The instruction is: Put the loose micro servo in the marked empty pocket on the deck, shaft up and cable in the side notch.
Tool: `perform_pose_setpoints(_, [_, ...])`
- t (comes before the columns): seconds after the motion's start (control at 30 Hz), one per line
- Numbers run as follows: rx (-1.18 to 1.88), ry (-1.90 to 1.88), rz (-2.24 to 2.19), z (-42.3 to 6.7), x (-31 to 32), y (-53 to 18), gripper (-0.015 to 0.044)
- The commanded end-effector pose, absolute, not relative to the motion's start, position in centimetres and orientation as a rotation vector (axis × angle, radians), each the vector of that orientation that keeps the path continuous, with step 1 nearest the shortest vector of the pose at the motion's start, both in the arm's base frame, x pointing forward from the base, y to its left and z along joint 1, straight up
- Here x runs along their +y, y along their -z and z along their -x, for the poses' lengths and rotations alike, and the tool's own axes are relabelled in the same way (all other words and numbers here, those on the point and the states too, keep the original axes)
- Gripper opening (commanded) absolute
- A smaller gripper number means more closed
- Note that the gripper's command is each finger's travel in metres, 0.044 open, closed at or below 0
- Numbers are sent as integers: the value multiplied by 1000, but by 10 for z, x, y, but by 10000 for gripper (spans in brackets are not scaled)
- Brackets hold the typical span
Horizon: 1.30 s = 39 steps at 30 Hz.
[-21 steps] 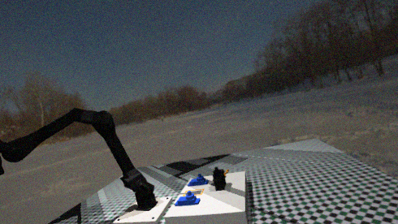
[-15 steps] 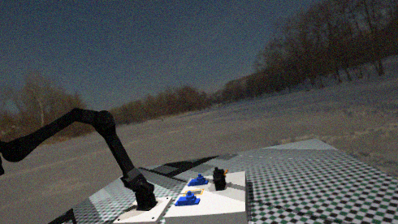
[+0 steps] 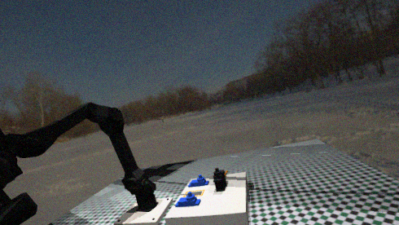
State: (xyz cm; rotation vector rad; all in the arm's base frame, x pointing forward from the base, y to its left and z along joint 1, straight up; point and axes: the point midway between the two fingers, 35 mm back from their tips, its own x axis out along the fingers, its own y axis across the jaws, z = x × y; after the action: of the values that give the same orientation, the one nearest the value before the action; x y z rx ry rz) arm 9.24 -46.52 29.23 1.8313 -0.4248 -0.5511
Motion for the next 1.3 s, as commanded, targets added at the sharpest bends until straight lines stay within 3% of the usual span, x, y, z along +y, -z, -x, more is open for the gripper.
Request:
perform_pose_setpoints(0.0, [-374,554,-1890,-129,-455,-287,440])
perform_pose_setpoints(0.4, [-146,601,-2052,-243,-401,-261,440])
perform_pose_setpoints(0.73, [140,682,-2126,-327,-316,-234,440])
perform_pose_setpoints(1.27, [645,868,-2015,-387,-146,-193,440])
